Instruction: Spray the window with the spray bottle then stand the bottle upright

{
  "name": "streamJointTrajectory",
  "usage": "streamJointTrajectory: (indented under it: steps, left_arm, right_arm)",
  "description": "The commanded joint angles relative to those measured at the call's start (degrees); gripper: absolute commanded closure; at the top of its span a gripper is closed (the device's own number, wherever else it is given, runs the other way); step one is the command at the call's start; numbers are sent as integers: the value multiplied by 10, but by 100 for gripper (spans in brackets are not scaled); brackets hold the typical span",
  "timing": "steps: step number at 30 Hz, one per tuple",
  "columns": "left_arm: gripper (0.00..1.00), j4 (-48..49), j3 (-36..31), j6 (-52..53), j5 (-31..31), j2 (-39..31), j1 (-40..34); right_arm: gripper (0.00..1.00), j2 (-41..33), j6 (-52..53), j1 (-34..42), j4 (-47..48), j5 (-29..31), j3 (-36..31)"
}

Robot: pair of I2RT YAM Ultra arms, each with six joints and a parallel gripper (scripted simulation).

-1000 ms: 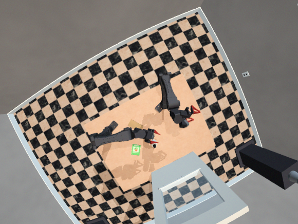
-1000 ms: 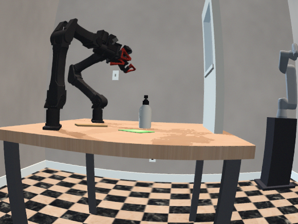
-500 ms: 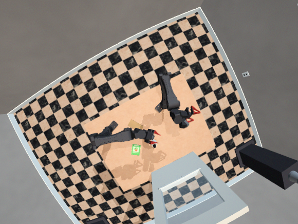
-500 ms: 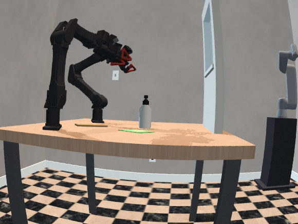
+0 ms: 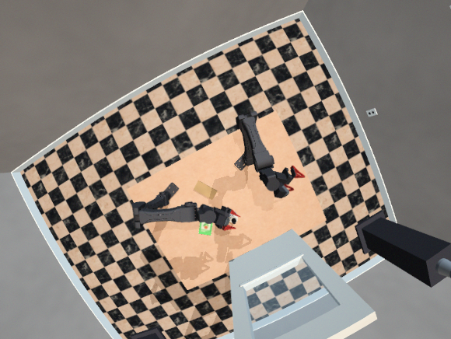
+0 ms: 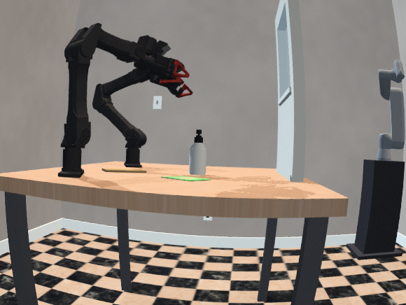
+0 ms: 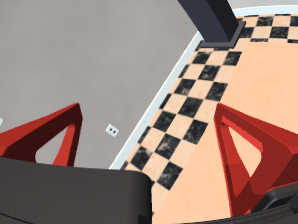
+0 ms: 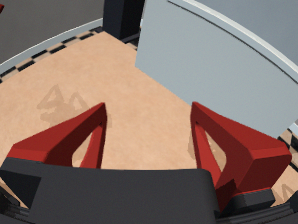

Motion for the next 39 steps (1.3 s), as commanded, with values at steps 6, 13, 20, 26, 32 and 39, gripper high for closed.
streamJointTrajectory:
  steps: [6, 13, 20, 26, 32, 39]
  left_arm:
    - [0, 90, 25, -54, 126, 45, 60]
    - [0, 152, 32, -91, 231, 81, 116]
    - [0, 197, 36, -119, 312, 109, 159]
    - [0, 252, 45, -155, 407, 143, 208]
    - [0, 290, 49, -179, 473, 165, 242]
    - [0, 362, 57, -226, 596, 210, 304]
  right_arm:
    - [38, -56, 11, -78, 38, -62, -28]
    - [38, -96, 17, -156, 57, -110, -59]
    - [38, -124, 21, -212, 70, -142, -80]
    - [38, -162, 26, -283, 89, -186, -106]
    - [38, -187, 30, -332, 101, -216, -126]
    - [38, -230, 35, -419, 122, -270, -157]
